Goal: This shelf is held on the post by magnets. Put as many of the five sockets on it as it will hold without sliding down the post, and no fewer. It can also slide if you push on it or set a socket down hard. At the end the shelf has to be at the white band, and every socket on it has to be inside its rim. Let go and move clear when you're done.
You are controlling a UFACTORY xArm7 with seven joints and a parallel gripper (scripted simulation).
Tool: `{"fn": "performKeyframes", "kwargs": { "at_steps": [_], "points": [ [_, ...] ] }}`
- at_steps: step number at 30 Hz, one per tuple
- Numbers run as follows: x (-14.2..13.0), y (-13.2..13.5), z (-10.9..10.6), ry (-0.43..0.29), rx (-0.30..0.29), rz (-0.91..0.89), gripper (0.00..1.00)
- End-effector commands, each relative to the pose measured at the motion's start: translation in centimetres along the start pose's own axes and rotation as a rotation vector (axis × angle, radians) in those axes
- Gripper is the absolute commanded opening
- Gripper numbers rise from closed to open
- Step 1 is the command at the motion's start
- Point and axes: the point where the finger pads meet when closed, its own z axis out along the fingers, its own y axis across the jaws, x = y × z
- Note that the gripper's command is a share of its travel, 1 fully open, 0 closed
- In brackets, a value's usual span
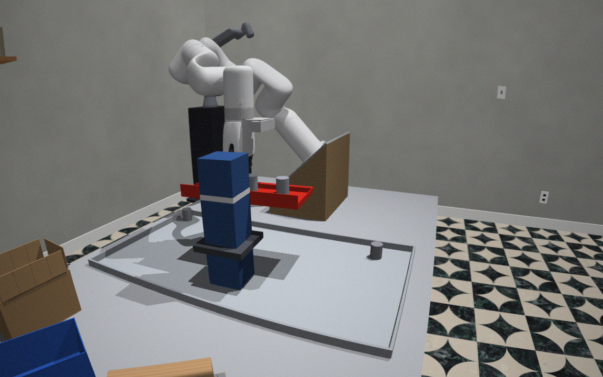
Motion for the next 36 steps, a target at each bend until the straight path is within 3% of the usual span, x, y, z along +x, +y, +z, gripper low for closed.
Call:
{"fn": "performKeyframes", "kwargs": {
  "at_steps": [1, 26, 36],
  "points": [
    [0.1, 0.1, -0.2, 0.001, -0.005, 0.000, 0.47],
    [0.1, 0.1, -0.3, 0.001, -0.005, 0.000, 0.47],
    [0.1, 0.1, -1.9, 0.001, -0.005, 0.000, 0.47]
  ]
}}
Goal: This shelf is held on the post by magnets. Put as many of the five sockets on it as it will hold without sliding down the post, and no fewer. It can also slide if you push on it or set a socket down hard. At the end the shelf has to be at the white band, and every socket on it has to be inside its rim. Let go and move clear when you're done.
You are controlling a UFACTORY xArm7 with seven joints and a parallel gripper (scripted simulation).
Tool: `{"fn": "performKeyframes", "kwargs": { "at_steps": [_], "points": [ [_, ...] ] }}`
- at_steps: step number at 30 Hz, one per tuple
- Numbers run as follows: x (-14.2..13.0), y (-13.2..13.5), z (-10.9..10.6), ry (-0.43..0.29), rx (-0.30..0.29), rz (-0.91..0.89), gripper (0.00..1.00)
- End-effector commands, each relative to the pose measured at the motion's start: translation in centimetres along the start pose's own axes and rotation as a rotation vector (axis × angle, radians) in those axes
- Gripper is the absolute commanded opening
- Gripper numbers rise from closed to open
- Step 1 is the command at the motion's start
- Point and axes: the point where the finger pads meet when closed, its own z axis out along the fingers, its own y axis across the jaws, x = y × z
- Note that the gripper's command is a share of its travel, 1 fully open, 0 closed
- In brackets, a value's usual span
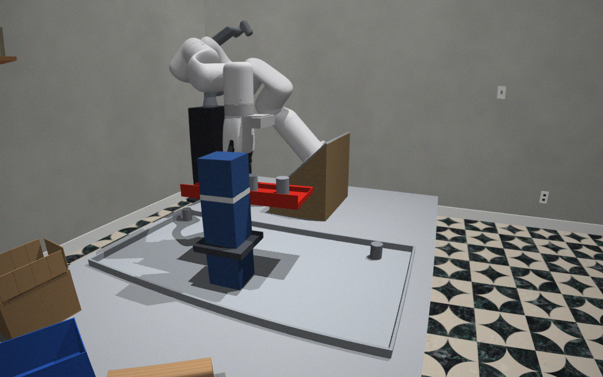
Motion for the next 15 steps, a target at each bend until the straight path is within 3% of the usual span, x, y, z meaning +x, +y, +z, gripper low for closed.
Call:
{"fn": "performKeyframes", "kwargs": {
  "at_steps": [1, 15],
  "points": [
    [0.1, 0.1, -1.2, 0.001, -0.005, 0.000, 0.47],
    [0.0, 0.1, -4.7, 0.001, -0.005, 0.000, 0.47]
  ]
}}
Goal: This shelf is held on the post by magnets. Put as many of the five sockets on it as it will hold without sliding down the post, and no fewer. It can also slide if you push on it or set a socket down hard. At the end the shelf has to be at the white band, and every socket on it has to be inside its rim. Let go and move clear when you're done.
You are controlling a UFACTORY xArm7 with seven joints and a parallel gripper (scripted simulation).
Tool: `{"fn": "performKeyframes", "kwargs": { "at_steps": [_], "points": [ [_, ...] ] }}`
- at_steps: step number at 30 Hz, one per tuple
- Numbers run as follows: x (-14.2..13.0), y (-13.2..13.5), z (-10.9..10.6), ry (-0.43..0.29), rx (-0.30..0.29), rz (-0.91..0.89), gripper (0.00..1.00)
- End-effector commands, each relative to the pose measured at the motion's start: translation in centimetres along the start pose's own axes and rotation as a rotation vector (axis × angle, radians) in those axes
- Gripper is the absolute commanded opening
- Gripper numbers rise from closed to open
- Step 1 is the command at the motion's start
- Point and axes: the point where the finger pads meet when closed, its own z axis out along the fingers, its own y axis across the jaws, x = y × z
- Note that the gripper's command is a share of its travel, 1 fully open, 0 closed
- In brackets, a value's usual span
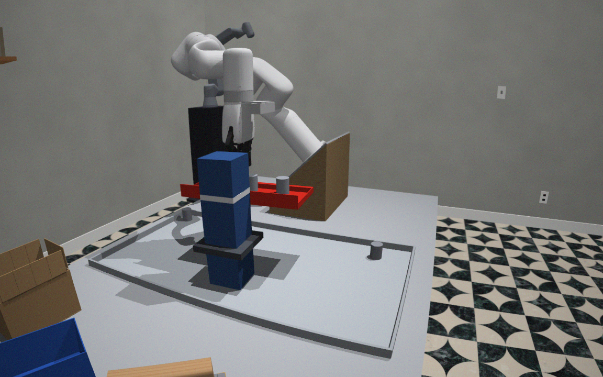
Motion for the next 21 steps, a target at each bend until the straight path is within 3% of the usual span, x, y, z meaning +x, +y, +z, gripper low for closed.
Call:
{"fn": "performKeyframes", "kwargs": {
  "at_steps": [1, 7, 21],
  "points": [
    [0.0, 0.1, -1.6, 0.001, -0.004, 0.000, 0.47],
    [0.0, 0.1, -2.7, 0.001, -0.004, 0.000, 0.47],
    [0.0, 0.1, -3.1, 0.001, -0.004, 0.000, 0.47]
  ]
}}
